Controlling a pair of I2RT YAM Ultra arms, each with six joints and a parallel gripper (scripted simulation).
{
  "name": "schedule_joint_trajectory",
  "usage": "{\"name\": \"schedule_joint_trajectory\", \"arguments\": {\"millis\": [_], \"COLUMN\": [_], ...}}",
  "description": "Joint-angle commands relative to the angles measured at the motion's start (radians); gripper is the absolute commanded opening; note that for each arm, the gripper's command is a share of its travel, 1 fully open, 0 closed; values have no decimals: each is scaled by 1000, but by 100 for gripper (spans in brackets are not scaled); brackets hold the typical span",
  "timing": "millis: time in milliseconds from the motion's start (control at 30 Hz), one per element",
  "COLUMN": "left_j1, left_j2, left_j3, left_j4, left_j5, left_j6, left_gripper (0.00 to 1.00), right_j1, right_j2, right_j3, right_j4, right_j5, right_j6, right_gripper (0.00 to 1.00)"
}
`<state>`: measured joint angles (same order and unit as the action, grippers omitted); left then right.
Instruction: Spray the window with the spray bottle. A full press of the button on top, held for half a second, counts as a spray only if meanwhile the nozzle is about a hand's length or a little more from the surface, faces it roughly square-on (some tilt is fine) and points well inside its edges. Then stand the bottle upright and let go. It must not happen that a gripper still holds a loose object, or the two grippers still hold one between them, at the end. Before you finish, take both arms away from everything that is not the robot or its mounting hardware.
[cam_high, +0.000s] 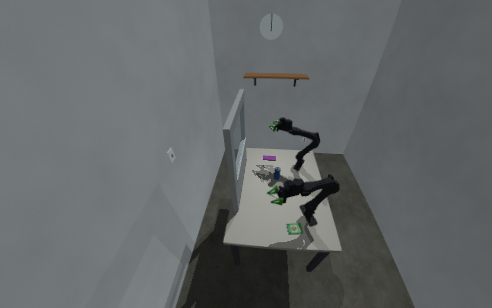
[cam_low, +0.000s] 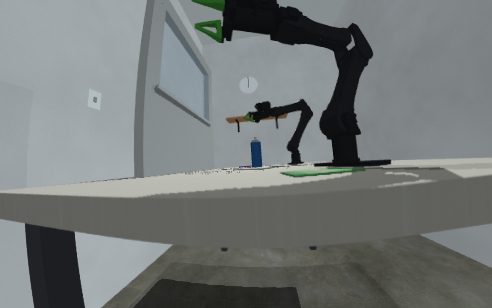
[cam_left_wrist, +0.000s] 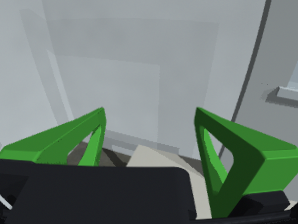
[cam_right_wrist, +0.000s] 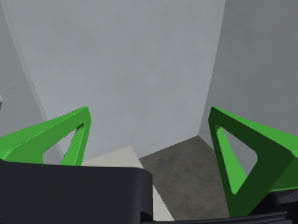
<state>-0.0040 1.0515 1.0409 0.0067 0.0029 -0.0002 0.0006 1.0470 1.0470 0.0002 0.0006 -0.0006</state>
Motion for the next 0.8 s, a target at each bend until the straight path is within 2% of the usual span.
{"name": "schedule_joint_trajectory", "arguments": {"millis": [0, 33, 200, 300, 767], "left_j1": [-21, -28, -77, -80, -226], "left_j2": [29, 36, 87, 93, 278], "left_j3": [24, -35, -20, -19, -77], "left_j4": [43, 57, 163, 182, 408], "left_j5": [32, 45, 108, 112, 267], "left_j6": [9, 4, 2, 1, -3], "left_gripper": [74, 74, 74, 74, 74], "right_j1": [-17, -17, -17, -17, -17], "right_j2": [2, 2, 2, 2, 2], "right_j3": [24, 24, 24, 24, 24], "right_j4": [-6, -6, -6, -6, -6], "right_j5": [-5, -5, -5, -5, -5], "right_j6": [4, 4, 4, 4, 4], "right_gripper": [100, 100, 100, 100, 100]}}
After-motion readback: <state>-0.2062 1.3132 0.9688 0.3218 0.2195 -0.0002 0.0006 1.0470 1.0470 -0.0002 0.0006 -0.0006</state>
